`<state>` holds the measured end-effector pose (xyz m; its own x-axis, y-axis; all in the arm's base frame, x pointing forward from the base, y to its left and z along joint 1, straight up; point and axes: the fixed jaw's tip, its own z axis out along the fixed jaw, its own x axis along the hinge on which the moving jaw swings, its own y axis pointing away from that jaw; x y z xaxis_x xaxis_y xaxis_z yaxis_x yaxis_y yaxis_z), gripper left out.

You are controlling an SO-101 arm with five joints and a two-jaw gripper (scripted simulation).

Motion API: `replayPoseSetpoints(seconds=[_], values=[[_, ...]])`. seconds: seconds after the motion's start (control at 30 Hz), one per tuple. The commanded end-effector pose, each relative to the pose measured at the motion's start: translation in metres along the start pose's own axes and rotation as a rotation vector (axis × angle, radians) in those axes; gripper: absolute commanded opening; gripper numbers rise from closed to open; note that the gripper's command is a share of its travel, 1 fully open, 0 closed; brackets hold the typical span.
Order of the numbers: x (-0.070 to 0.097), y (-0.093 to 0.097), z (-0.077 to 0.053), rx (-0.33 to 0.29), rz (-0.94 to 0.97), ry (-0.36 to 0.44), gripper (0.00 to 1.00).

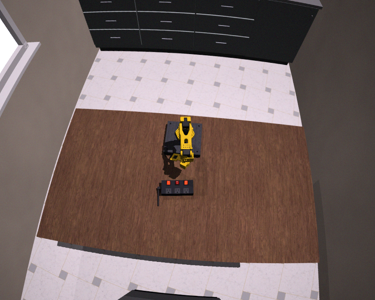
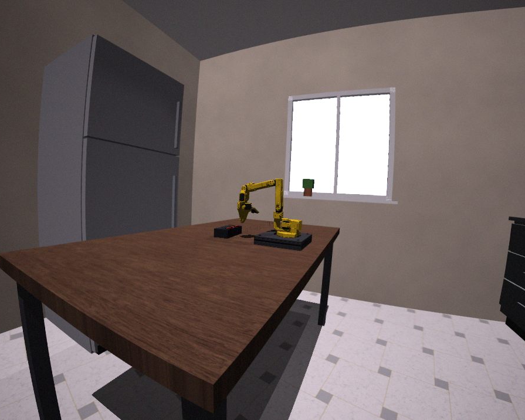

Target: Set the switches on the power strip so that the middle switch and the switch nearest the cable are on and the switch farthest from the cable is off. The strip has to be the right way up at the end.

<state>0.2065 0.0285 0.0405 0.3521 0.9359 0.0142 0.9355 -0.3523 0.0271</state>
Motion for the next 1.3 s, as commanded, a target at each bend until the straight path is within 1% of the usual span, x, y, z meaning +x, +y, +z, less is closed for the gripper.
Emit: replayPoseSetpoints(seconds=[0.0, 0.37, 1.27], values=[[0.0005, -0.005, 0.0012, 0.018, -0.058, -0.008, 0.0], [0.0008, -0.007, 0.002, 0.027, -0.141, -0.012, 0.0], [0.001, -0.0098, 0.0034, 0.03, -0.17, -0.013, 0.0]])
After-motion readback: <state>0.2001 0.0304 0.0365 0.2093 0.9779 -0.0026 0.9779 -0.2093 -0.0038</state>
